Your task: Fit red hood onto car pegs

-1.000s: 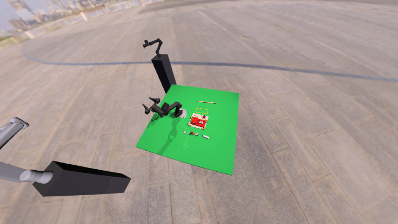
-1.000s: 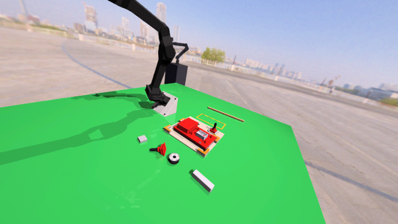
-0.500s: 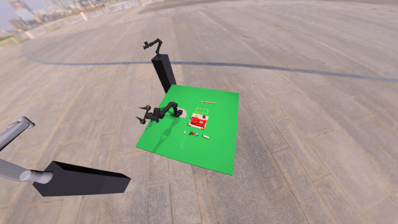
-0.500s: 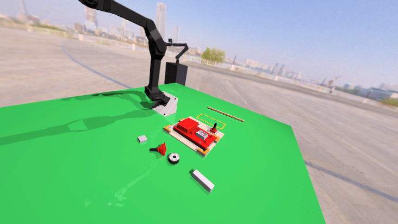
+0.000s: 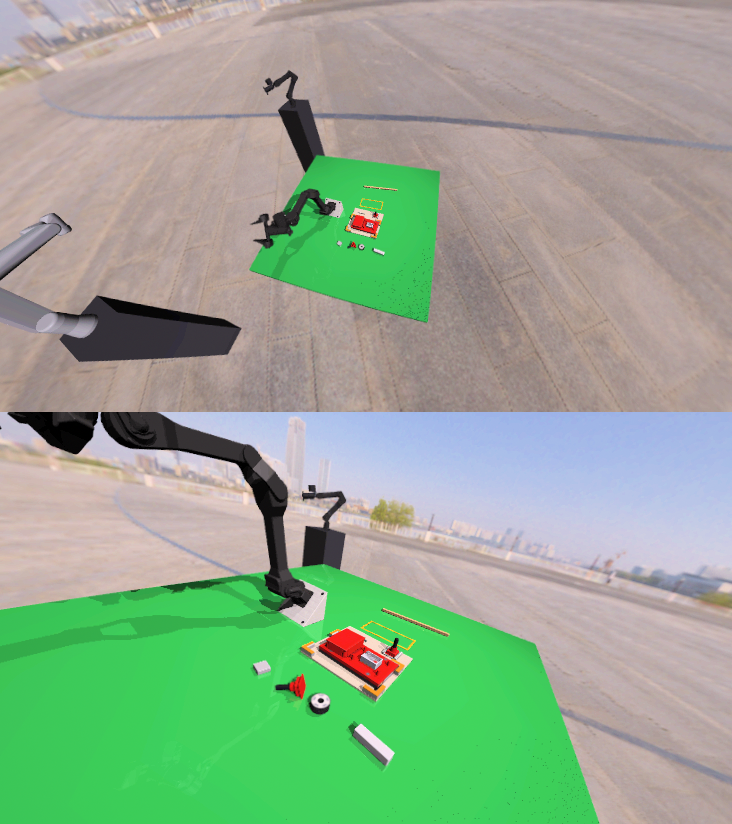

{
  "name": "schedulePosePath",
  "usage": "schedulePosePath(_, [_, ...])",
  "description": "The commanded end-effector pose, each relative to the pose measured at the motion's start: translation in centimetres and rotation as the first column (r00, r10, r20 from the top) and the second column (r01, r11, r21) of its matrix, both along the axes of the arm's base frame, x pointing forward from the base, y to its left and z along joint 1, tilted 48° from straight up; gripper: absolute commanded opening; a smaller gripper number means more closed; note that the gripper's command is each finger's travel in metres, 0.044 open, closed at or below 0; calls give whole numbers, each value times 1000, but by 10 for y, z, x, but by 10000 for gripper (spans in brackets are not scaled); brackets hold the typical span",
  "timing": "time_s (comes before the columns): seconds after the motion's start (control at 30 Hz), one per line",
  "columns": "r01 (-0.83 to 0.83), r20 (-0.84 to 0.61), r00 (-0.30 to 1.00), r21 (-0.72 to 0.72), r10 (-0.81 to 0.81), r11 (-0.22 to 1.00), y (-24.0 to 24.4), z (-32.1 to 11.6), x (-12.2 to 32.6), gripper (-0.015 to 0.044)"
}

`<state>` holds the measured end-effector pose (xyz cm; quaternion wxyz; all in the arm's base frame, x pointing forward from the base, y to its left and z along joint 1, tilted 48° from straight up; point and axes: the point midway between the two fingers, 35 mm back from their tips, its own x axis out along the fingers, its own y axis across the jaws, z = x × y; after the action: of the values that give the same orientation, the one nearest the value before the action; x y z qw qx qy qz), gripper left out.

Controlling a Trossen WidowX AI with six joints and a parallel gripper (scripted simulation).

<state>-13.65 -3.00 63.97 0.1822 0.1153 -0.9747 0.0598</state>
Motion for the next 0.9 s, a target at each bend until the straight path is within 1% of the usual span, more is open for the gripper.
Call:
schedulePosePath(0.0, [-103, -24, 994, 145, 108, 984, -58, -11, 10, 440])
schedulePosePath(0.13, [-190, -35, 978, 246, 204, 951, -100, -22, 25, 440])
schedulePosePath(0.27, [-206, -66, 969, 330, 240, 921, -118, -27, 36, 440])
schedulePosePath(0.43, [-276, -80, 933, 467, 351, 840, -163, -45, 64, 440])
schedulePosePath(0.67, [-346, -82, 855, 646, 512, 681, -217, -78, 117, 440])
schedulePosePath(0.87, [-359, -71, 765, 778, 640, 516, -251, -113, 170, 440])
